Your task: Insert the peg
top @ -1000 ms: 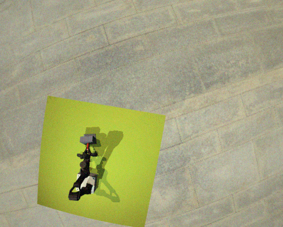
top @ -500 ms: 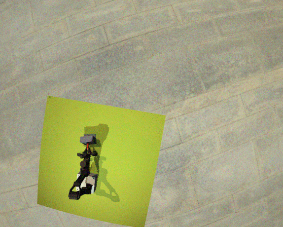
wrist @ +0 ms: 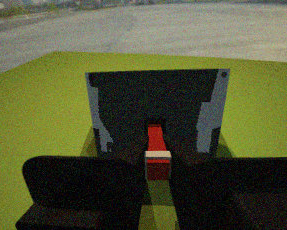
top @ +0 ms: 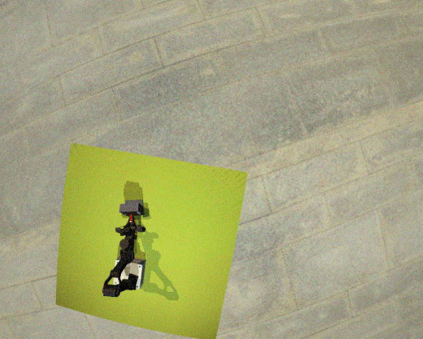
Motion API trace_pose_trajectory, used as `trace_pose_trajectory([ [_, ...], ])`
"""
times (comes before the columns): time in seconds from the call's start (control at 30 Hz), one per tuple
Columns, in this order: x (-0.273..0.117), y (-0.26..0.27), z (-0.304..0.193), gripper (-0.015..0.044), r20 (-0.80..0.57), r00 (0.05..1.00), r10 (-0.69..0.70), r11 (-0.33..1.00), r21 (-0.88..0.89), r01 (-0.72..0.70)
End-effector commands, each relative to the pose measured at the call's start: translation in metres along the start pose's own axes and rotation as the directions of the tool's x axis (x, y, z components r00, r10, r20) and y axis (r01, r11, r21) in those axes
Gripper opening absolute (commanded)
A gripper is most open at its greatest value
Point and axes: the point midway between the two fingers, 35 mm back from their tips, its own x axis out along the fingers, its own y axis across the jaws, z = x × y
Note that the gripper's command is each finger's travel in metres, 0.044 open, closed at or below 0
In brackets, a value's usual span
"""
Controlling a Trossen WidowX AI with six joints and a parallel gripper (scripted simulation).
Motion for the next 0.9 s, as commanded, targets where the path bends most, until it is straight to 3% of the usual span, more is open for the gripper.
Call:
trace_pose_trajectory([
  [0.0,0.0024,-0.001,0.0025,0.0,0.006,1.0,-0.005,1.0,0.002,0.005],
  [0.73,0.0048,-0.001,0.0023,0.0,0.005,1.0,-0.001,1.0,0.0,0.001],
  [0.87,0.0048,-0.001,0.0023,0.0105,0.005,1.0,-0.001,1.0,0.0,0.001],
])
